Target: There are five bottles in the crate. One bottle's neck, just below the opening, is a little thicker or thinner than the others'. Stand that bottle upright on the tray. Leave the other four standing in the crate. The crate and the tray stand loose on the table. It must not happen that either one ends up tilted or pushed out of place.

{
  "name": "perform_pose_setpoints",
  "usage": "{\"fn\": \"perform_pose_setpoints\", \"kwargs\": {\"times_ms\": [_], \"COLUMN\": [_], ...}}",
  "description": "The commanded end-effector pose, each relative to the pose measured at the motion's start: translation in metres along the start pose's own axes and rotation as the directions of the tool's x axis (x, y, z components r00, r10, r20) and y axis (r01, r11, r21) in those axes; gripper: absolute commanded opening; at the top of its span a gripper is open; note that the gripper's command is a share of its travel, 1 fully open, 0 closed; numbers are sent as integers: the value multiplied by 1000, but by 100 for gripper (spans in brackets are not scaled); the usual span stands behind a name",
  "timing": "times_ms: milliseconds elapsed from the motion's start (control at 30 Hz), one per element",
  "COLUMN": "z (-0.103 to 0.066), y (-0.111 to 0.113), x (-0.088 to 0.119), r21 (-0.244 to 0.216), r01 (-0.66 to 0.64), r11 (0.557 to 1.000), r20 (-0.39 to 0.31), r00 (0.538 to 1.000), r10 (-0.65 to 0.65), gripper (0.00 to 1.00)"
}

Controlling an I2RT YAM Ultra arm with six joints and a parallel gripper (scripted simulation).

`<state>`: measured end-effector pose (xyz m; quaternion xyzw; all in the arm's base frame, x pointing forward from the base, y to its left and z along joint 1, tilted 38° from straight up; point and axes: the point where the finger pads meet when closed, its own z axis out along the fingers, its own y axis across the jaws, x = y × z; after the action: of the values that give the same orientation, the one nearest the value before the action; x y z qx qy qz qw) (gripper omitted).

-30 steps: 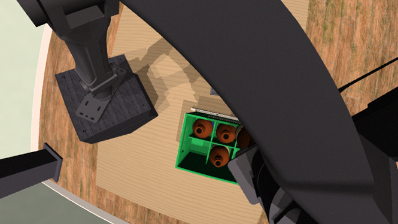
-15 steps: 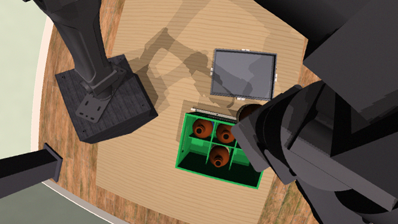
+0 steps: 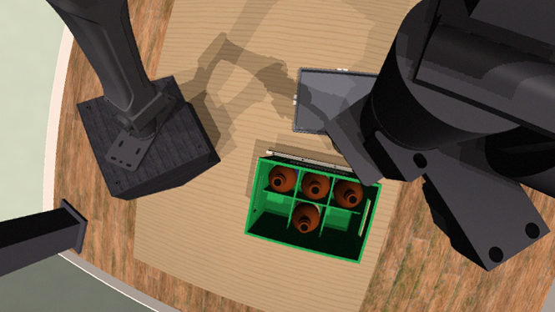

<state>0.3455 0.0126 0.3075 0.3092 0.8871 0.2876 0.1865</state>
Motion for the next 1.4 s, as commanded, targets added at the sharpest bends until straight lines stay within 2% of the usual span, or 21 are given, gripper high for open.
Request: {"fn": "perform_pose_setpoints", "kwargs": {"times_ms": [0, 67, 233, 400, 500, 833, 1067, 1133, 1367], "z": [-13, -18, -16, -22, -24, -27, -30, -29, -30], "y": [4, 11, 14, 24, 21, 37, 39, 43, 48], "x": [5, 8, 21, 30, 27, 48, 49, 57, 65], "r21": [2, -7, 1, -6, -3, -10, -10, -12, -13], "r01": [-6, 2, -7, -2, -17, -2, -16, -2, -3], "r11": [1000, 1000, 1000, 1000, 1000, 1000, 1000, 1000, 1000], "r20": [54, 66, 53, 61, 73, 61, 75, 61, 60], "r00": [999, 998, 999, 998, 997, 998, 997, 998, 998], "r10": [6, -2, 7, 2, 17, 2, 17, 3, 4], "gripper": [0, 0, 0, 0, 0, 0, 0, 0, 0]}}
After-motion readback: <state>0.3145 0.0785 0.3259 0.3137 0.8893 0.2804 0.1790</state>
